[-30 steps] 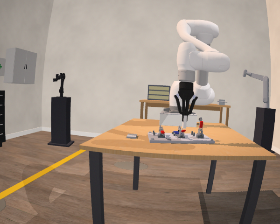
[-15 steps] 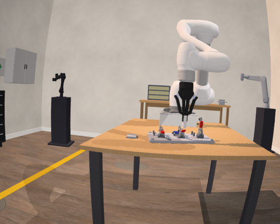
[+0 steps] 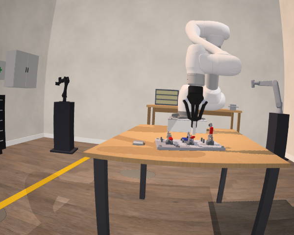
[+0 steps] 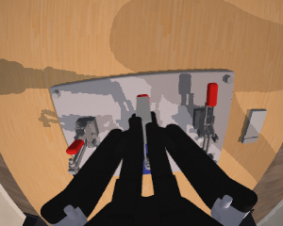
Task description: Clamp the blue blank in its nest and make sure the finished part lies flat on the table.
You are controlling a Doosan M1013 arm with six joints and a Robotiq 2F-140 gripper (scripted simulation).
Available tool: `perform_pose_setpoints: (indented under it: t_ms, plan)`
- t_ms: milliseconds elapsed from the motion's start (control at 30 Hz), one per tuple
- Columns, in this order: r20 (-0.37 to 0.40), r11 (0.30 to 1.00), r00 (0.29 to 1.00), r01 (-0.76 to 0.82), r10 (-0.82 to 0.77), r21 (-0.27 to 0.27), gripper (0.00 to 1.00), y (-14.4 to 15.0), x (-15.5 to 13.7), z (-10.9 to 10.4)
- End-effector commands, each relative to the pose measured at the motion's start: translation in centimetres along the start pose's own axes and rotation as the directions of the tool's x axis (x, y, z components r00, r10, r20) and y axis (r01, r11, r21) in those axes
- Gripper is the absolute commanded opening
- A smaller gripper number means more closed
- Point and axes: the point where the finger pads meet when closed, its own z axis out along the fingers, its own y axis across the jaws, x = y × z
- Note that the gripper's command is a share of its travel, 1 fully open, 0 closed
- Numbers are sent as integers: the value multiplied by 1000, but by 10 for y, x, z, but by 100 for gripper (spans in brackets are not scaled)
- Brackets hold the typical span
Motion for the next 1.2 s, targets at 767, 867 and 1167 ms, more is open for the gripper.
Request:
perform_pose_setpoints:
  t_ms: [767, 867, 1167]
  plan:
    - [0, 1000, 1000, 0, 0, 0, 0, 0, -2, 0]
    - [0, 1000, 1000, 0, 0, 0, 0, 0, -2, -2]
    - [0, 1000, 1000, 0, 0, 0, 0, 0, -2, -9]
